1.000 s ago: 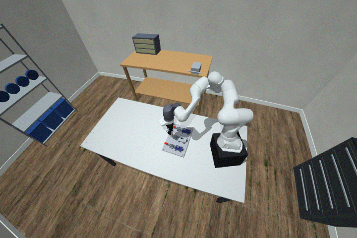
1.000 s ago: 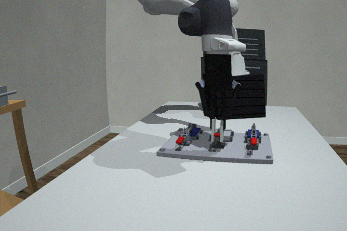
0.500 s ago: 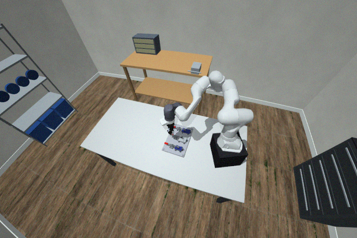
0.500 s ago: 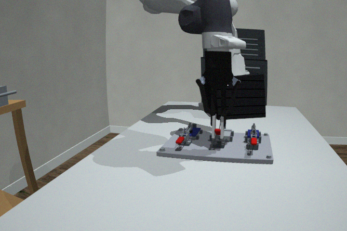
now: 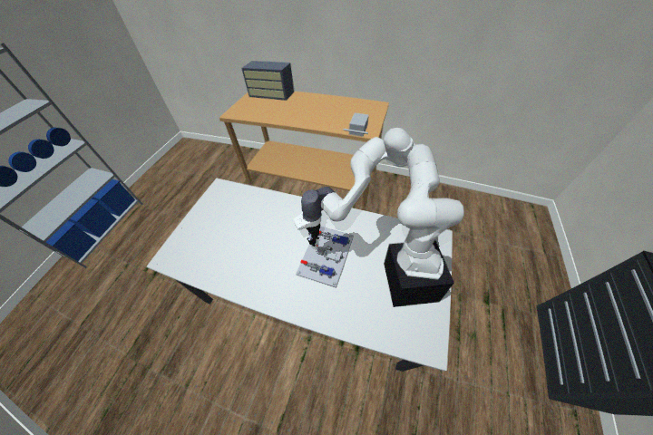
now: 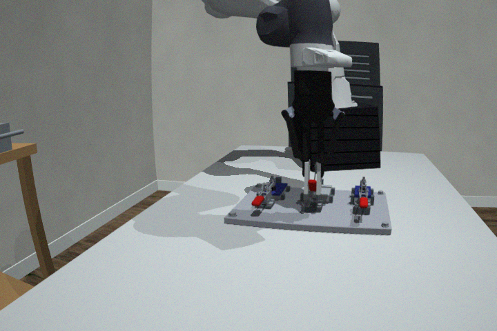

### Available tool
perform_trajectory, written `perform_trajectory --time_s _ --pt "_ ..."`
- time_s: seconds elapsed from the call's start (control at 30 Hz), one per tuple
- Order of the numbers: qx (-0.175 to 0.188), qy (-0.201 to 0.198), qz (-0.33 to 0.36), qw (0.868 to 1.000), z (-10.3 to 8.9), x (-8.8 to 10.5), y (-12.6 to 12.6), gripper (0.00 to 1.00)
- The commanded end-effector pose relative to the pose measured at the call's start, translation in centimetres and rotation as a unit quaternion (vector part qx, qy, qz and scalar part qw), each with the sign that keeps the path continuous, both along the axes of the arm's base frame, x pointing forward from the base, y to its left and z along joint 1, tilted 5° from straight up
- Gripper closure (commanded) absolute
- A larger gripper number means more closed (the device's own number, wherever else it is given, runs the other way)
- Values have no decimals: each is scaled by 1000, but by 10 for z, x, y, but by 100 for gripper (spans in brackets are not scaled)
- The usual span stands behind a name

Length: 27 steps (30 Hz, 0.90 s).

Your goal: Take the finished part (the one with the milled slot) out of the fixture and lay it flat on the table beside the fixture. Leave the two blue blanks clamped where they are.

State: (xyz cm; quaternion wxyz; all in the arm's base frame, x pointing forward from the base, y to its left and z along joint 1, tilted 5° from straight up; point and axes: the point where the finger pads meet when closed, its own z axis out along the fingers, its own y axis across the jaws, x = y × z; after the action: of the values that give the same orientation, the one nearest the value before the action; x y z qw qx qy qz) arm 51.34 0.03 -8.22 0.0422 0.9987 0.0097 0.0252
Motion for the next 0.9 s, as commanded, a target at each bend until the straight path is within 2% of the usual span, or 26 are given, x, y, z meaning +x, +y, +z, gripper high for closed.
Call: perform_trajectory --time_s 0.0,0.87 --pt "-1 6 -4 1000 1 -8 0 100" --pt "-1 6 -4 1000 2 -21 0 100"
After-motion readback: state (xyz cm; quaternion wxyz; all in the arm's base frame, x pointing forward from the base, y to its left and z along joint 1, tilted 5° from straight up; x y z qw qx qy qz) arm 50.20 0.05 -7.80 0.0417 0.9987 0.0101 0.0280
